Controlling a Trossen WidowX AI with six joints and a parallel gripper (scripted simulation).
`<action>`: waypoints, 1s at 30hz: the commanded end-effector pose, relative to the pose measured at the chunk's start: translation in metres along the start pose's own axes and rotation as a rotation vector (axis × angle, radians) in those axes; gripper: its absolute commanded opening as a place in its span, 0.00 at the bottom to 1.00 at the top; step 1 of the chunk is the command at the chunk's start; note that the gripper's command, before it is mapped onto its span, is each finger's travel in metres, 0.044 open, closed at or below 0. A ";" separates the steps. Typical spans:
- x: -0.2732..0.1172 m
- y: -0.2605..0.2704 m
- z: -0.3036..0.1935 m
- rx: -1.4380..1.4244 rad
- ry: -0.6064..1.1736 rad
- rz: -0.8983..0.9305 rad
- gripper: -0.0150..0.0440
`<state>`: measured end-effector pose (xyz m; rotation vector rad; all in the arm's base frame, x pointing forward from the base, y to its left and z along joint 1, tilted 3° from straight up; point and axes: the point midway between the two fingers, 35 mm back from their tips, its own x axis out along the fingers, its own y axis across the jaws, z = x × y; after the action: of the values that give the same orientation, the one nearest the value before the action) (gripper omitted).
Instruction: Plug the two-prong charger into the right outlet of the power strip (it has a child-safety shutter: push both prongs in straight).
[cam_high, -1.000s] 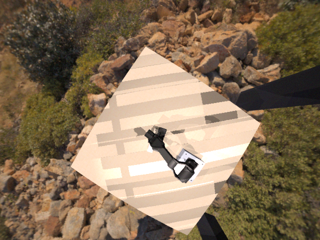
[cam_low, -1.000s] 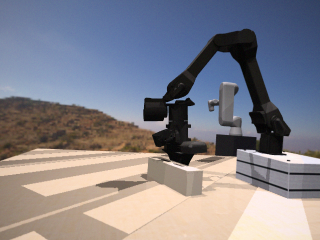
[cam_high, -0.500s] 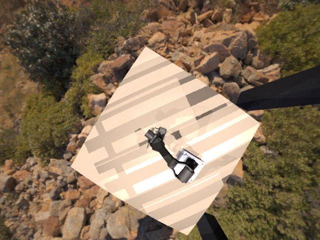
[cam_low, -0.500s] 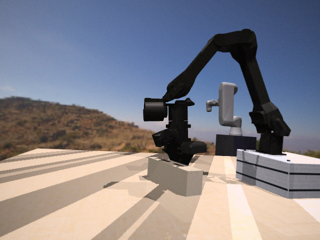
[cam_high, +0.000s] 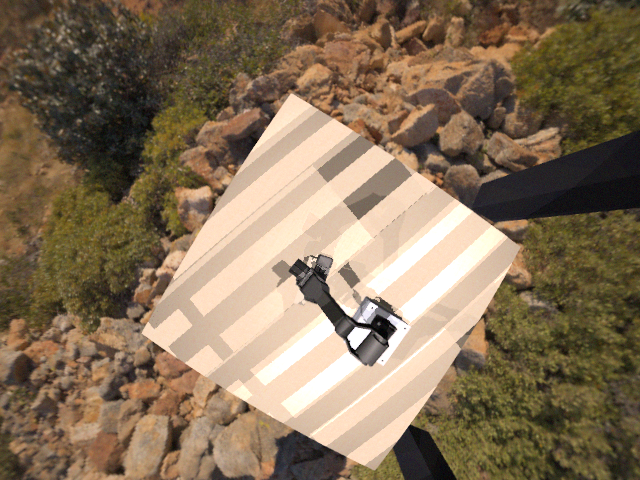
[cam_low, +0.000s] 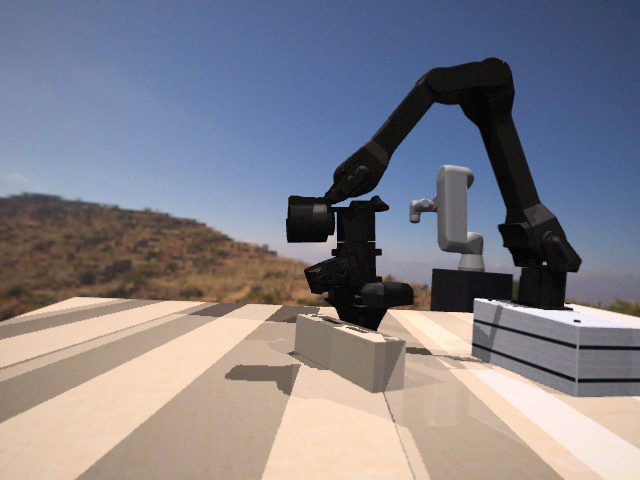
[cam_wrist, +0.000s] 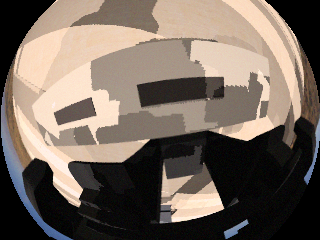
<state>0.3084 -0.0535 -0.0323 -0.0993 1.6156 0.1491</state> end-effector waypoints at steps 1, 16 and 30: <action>-0.003 0.000 0.008 -0.001 -0.027 0.000 0.25; 0.000 0.000 0.000 0.000 0.000 0.000 0.48; 0.000 0.000 -0.001 0.000 -0.001 0.000 1.00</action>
<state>0.3080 -0.0534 -0.0324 -0.0989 1.6172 0.1495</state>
